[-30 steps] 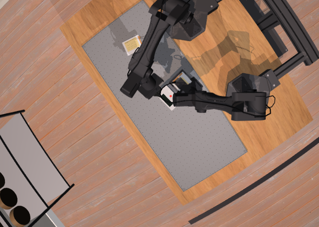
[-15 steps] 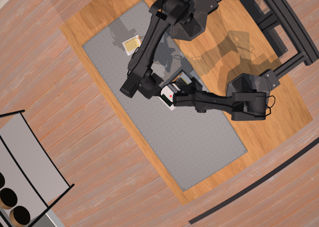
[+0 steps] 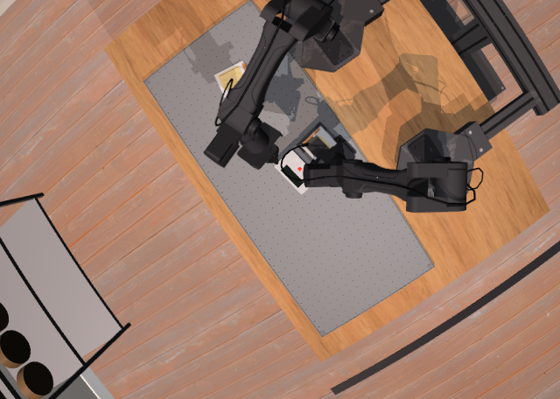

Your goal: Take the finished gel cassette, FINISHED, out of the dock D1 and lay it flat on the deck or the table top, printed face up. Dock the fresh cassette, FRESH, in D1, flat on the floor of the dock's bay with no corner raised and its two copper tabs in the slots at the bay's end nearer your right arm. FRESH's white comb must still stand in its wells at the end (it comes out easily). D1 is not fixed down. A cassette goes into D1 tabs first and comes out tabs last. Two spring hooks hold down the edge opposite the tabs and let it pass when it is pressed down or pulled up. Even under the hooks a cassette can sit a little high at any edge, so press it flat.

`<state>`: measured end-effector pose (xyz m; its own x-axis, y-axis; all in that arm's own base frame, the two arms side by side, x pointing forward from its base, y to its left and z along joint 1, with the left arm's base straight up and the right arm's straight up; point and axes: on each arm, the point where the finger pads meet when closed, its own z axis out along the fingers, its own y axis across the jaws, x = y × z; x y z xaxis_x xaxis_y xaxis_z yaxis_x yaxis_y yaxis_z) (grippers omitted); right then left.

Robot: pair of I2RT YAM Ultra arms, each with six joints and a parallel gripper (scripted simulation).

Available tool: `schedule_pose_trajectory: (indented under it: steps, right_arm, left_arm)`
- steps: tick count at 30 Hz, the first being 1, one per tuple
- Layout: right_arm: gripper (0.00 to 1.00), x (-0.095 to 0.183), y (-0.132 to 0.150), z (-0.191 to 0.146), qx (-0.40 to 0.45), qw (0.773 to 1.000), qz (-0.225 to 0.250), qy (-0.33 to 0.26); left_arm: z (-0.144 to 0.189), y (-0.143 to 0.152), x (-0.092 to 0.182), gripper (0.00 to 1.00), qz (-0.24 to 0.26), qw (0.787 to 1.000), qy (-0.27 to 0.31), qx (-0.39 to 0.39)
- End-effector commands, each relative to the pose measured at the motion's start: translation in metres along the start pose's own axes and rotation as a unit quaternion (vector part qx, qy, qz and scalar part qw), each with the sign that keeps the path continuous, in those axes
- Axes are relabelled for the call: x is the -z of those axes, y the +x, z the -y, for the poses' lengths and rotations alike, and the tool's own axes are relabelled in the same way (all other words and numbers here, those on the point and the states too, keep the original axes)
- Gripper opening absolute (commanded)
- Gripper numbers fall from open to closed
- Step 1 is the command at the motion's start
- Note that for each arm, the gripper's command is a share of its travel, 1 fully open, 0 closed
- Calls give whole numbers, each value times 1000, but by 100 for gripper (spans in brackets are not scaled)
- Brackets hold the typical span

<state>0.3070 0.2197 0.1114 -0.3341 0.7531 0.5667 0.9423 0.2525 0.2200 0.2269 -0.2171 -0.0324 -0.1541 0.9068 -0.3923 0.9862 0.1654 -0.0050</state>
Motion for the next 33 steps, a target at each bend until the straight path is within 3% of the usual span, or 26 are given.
schedule_pose_trajectory:
  steps: [1,14,24,26,33]
  right_arm:
    - [0,31,-3,1,82,996,19,17]
    - [0,65,-39,26,238,964,75,90]
    - [0,95,-71,48,372,907,123,153]
    - [0,95,-71,48,372,907,123,153]
    - [0,117,-94,64,460,852,155,195]
  left_arm:
    - [-2,-4,2,0,6,1000,-4,-1]
    - [-2,-4,2,0,6,1000,-4,-1]
    - [-2,-4,2,0,6,1000,-4,-1]
    - [-2,-4,2,0,6,1000,-4,-1]
    - [-2,-4,2,0,6,1000,-4,-1]
